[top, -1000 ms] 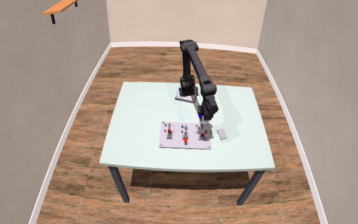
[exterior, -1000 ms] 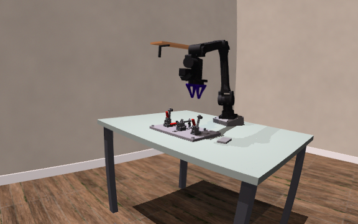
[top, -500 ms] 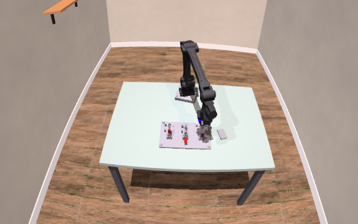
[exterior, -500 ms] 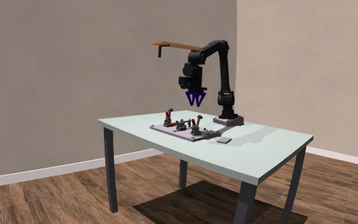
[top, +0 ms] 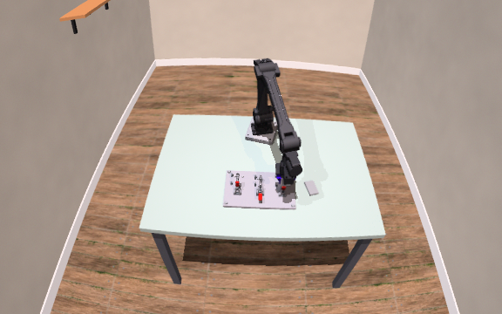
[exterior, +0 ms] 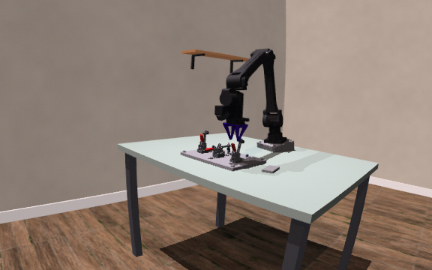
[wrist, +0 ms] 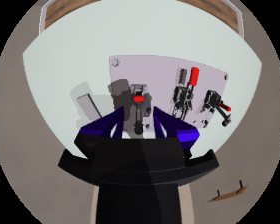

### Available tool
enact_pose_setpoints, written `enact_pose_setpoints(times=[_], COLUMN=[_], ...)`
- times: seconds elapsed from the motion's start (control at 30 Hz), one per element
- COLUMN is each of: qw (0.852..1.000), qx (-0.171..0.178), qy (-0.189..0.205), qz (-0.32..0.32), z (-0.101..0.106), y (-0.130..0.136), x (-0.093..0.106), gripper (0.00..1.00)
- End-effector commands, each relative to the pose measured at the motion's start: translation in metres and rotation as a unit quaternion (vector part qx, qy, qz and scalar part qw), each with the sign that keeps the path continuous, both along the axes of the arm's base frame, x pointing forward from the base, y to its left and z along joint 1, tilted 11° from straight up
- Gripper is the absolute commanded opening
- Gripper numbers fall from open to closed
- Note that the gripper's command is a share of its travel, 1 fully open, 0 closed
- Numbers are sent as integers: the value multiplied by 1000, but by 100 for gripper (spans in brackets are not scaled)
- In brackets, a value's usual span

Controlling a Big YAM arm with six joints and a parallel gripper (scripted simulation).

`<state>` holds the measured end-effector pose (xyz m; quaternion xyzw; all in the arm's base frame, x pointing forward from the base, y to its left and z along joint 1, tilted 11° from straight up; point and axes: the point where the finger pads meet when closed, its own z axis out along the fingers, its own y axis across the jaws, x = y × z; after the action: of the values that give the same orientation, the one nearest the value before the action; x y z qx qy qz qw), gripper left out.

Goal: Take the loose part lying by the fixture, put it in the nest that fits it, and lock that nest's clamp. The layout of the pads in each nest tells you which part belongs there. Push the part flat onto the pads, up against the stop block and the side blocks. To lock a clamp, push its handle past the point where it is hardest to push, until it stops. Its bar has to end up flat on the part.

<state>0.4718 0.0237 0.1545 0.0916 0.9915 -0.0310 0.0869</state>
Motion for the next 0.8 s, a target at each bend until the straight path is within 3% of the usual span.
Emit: enact_pose_setpoints(times=[0.0,0.07,0.1,0.27,0.77], qw=[1000,1000,1000,1000,1000], qx=[1,1,2,1,1], qy=[-1,-1,-16,-1,-4], qz=[-2,-2,-3,-3,-3], z=[-12,-12,-1,-17,-13], y=[-6,-6,-5,-6,-6], x=[7,7,15,7,9], gripper=[45,45,45,45,45])
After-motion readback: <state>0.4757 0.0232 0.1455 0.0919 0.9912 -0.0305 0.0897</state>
